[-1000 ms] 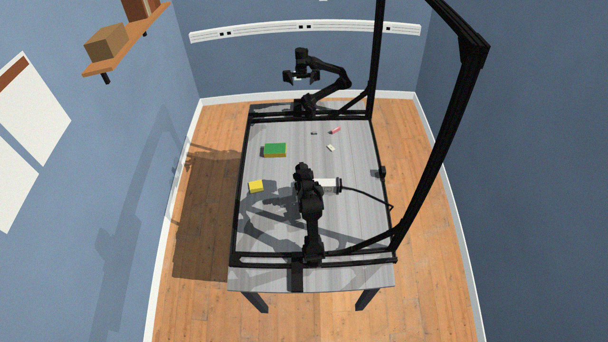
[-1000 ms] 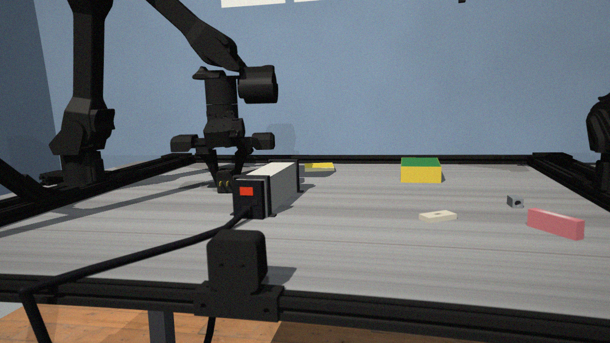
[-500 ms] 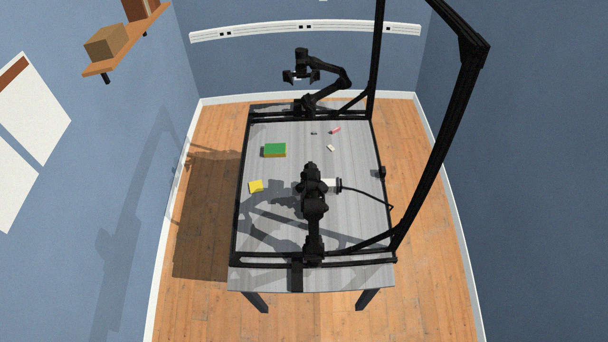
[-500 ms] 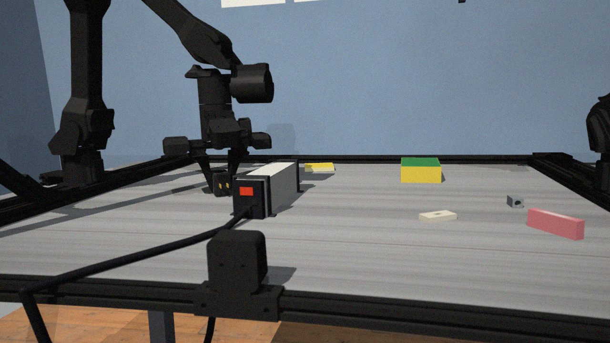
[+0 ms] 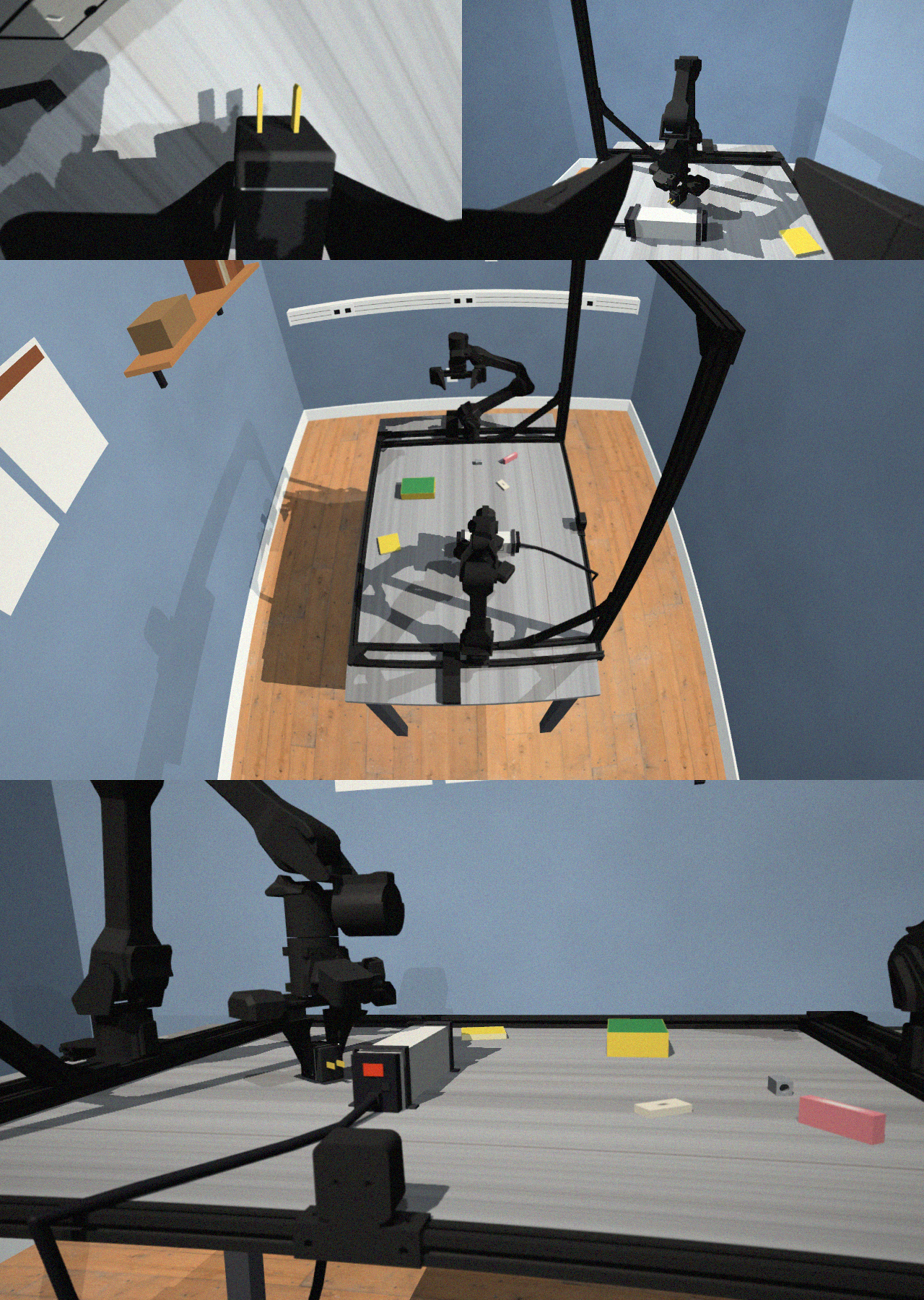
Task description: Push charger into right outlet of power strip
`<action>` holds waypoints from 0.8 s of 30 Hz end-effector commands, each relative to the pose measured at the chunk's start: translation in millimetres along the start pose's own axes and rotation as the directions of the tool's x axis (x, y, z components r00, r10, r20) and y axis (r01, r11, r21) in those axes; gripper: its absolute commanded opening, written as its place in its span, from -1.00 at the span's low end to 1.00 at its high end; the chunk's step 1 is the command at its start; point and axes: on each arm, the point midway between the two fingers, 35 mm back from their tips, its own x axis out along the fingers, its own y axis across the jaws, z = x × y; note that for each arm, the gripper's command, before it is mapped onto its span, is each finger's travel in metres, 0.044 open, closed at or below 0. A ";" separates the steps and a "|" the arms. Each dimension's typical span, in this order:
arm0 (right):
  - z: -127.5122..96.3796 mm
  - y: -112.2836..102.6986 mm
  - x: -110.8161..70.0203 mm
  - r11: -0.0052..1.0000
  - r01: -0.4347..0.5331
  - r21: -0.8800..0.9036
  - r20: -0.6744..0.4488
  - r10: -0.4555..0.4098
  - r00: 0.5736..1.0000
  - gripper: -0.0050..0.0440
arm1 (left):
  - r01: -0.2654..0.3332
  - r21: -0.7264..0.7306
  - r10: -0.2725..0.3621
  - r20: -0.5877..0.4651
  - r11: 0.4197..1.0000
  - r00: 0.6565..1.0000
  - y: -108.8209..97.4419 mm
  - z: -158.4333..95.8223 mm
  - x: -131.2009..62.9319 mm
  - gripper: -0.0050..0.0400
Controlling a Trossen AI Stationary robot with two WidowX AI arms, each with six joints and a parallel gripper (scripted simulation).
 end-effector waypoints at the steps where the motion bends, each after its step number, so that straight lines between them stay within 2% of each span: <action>1: 2.8 0.7 -0.3 1.000 0.001 -0.006 0.001 -0.001 1.000 0.84 | -0.013 -0.086 0.015 0.022 0.996 1.000 -5.3 5.2 -7.8 -1.00; 7: 2.8 0.7 -0.3 1.000 0.001 -0.006 0.001 -0.001 1.000 0.84 | -0.008 -0.245 0.014 0.022 0.970 1.000 -17.3 10.5 -8.4 -1.00; 14: 2.8 0.7 -0.3 1.000 0.001 -0.006 0.001 -0.001 1.000 0.84 | -0.002 -0.422 0.013 0.022 0.907 1.000 -31.5 16.0 -9.0 -1.00; 16: 2.8 0.7 -0.3 1.000 0.001 -0.006 0.001 -0.001 1.000 0.84 | -0.002 -0.422 0.013 0.022 0.907 1.000 -31.5 16.0 -9.0 -1.00; 21: 2.8 0.7 -0.3 1.000 0.001 -0.006 0.001 -0.001 1.000 0.84 | 0.002 -0.531 0.013 0.023 0.847 1.000 -40.9 19.5 -9.7 -1.00; 24: 2.8 0.7 -0.3 1.000 0.001 -0.006 0.001 -0.001 1.000 0.84 | 0.002 -0.552 0.013 0.024 0.834 1.000 -42.8 20.1 -9.7 -1.00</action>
